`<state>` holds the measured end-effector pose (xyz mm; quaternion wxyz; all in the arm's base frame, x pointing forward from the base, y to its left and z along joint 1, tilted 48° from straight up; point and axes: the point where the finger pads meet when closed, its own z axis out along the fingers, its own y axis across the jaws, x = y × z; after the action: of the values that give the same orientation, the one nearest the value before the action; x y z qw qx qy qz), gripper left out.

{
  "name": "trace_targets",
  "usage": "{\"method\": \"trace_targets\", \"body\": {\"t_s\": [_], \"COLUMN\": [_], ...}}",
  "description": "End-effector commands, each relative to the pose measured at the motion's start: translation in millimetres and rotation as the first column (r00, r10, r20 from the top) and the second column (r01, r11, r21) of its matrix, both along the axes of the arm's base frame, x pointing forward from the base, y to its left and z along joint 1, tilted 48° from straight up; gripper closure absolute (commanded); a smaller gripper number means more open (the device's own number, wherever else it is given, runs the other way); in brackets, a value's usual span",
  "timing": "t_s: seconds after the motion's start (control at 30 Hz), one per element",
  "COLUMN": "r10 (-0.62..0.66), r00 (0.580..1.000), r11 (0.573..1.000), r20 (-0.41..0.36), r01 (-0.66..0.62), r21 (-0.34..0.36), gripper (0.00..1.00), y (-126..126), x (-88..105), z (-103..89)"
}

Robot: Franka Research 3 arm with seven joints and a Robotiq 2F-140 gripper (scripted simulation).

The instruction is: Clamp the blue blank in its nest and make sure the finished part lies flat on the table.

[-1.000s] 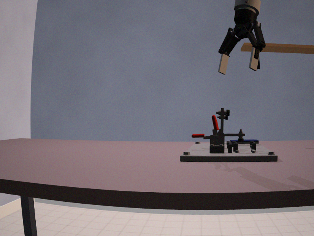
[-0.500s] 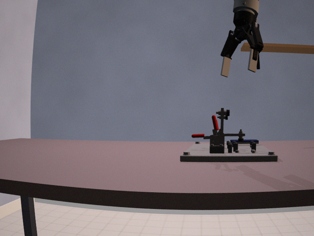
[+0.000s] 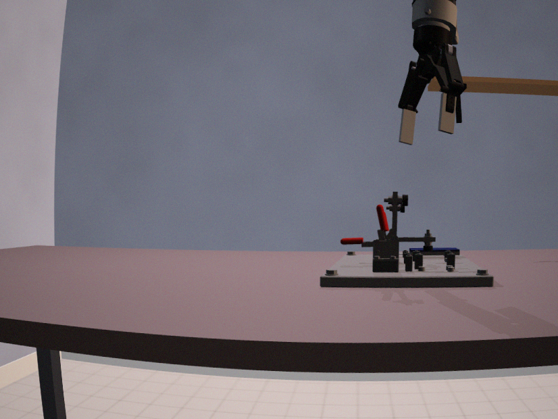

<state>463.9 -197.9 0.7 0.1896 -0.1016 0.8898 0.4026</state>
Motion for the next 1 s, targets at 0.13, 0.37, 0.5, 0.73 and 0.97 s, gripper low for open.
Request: {"method": "trace_targets", "body": {"t_s": [0.13, 0.37, 0.5, 0.73, 0.97], "r10": [-0.070, -0.099, -0.099, -0.144, -0.177], "r00": [0.985, 0.966, 0.966, 0.923, 0.882], "r11": [0.997, 0.994, 0.994, 0.988, 0.983], "r20": [-0.156, -0.239, -0.239, -0.358, -0.437], "r01": [0.073, 0.104, 0.104, 0.151, 0.184], "r21": [0.015, 0.011, 0.011, -0.007, -0.027], "gripper": [0.00, 0.00, 0.00, 0.00, 0.00], "y": [-1, -1, -1, -2, -2], "x": [-4.6, -7.8, -7.8, -12.7, -16.2], "z": [-10.9, -20.0, -20.0, -33.4, -42.8]}}
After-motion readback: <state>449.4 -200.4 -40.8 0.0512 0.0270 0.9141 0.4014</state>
